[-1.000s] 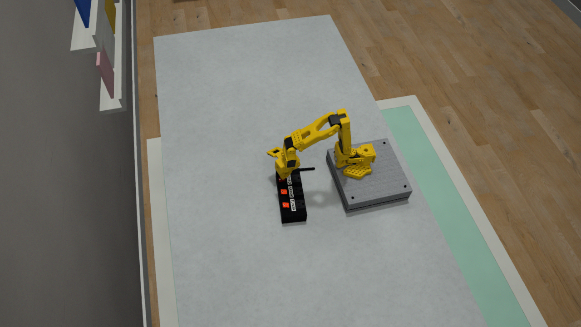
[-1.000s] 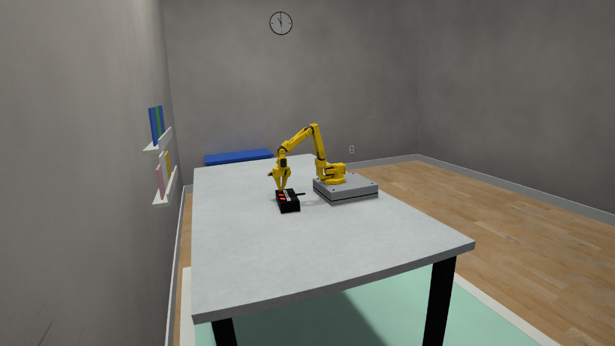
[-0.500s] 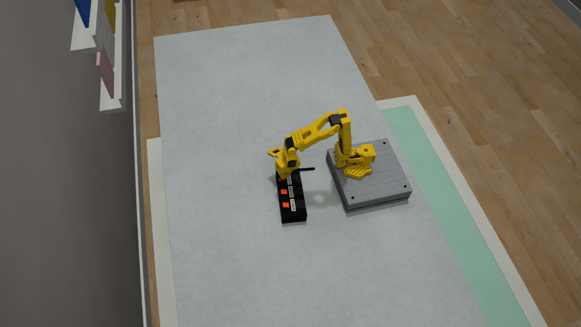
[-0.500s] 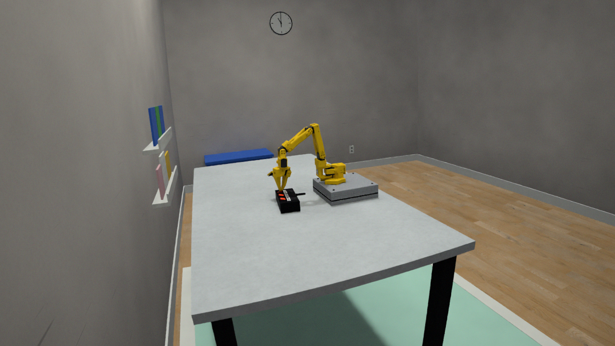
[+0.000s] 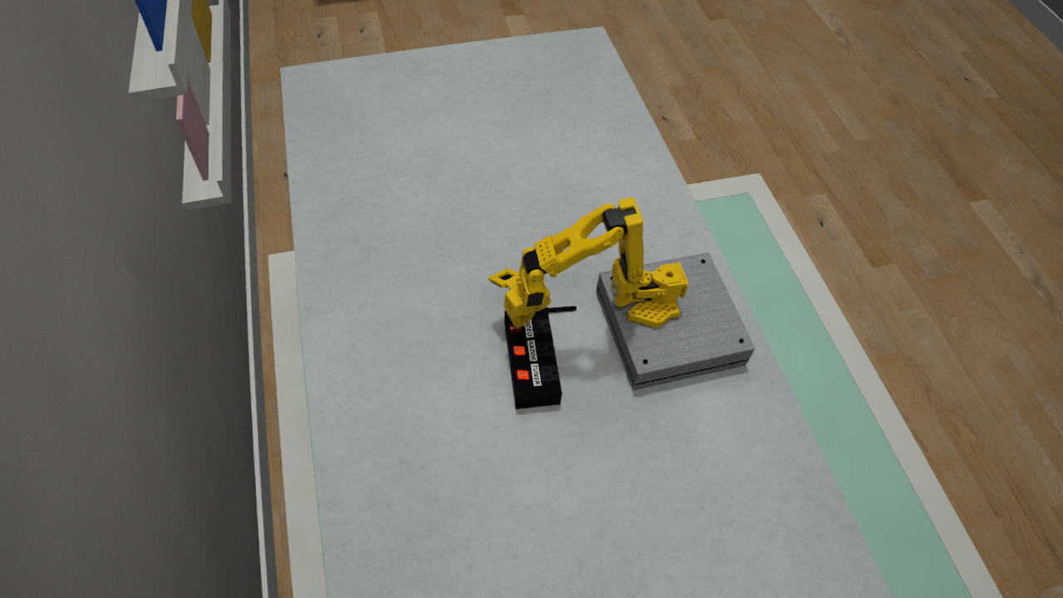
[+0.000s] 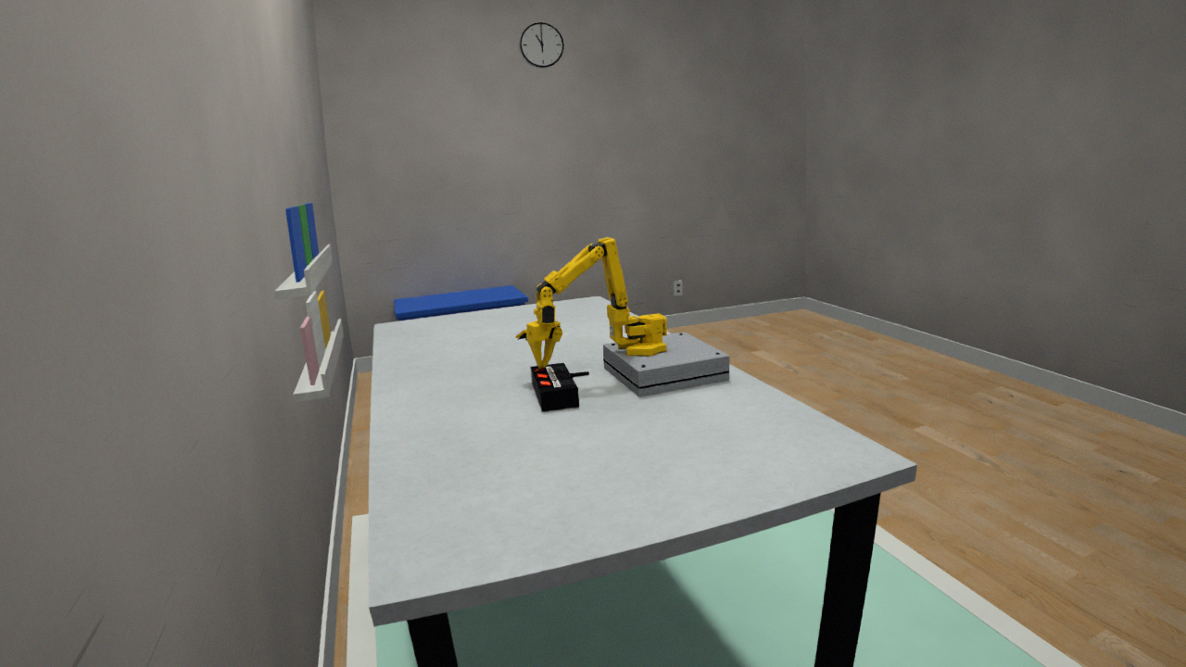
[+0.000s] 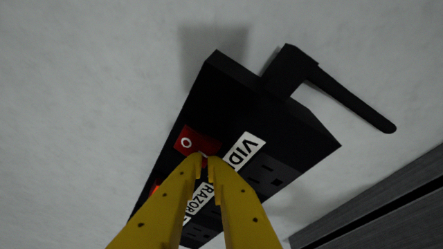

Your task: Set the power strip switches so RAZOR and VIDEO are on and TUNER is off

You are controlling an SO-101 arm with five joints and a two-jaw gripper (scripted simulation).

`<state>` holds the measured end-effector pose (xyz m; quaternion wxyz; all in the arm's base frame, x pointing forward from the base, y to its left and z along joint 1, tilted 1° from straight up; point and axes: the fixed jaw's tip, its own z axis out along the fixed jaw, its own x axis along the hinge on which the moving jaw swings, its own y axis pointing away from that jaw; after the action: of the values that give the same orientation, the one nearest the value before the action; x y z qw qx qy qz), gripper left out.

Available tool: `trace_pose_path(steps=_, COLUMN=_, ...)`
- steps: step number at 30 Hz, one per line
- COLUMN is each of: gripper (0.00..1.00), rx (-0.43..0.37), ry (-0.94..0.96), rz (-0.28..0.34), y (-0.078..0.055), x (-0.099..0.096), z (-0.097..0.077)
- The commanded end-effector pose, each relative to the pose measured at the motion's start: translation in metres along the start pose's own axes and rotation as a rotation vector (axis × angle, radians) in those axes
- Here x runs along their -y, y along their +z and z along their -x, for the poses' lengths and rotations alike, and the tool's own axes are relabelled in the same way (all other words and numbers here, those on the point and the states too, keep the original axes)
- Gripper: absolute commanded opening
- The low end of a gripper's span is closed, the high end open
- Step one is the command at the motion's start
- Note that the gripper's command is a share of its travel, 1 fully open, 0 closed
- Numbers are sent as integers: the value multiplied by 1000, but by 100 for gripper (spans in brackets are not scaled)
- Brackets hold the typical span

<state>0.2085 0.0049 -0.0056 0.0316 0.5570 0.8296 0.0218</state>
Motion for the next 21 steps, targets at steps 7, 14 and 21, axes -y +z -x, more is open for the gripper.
trace_pose_path(steps=7, gripper=0, rx=-27, ry=4, rz=-68, y=15, x=14, z=-7)
trace_pose_path(steps=14, gripper=0, rx=-27, ry=4, rz=-68, y=18, x=16, z=-7)
trace_pose_path(steps=21, gripper=0, rx=-27, ry=5, rz=-68, y=19, x=17, z=-8)
